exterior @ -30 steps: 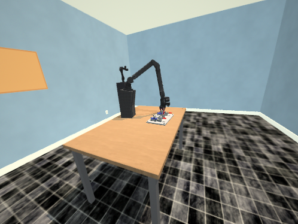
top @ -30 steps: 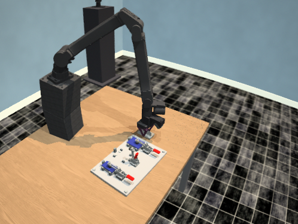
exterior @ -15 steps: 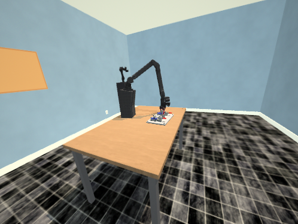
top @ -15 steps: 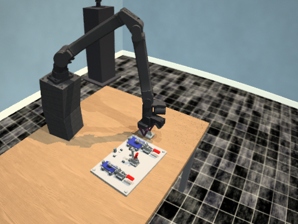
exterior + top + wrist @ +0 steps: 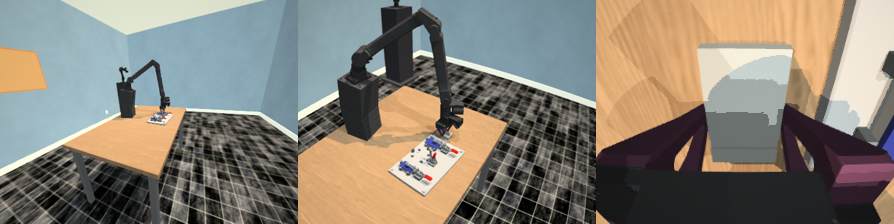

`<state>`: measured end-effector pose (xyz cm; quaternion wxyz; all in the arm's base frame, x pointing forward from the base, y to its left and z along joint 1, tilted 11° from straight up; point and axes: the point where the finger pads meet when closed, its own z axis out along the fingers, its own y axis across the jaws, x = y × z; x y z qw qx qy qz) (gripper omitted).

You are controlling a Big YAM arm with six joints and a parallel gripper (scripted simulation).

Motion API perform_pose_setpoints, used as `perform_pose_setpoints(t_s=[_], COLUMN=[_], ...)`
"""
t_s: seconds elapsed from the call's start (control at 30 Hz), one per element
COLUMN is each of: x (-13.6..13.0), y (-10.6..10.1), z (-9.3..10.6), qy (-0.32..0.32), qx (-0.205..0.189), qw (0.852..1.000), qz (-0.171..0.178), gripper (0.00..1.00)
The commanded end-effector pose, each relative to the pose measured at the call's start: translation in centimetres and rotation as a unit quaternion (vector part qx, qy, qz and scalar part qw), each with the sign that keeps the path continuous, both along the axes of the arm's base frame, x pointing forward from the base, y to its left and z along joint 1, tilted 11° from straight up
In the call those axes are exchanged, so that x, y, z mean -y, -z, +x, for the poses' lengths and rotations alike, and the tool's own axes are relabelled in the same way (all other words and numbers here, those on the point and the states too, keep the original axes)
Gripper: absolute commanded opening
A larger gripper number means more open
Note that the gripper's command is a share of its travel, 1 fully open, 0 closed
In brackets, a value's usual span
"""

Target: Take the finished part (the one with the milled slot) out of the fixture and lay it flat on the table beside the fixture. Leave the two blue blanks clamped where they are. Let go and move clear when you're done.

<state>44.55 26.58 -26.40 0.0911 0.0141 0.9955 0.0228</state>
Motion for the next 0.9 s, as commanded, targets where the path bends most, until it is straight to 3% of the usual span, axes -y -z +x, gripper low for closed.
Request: perform_pose_setpoints(t_s=[0.0, 0.87], x=[0.53, 0.69], y=[-0.7, -0.56], z=[0.35, 0.08], qy=[0.003, 0.003], qx=[0.001, -0.002], qw=[1.0, 1.0], qz=[0.001, -0.001], gripper=[0.0, 0.0])
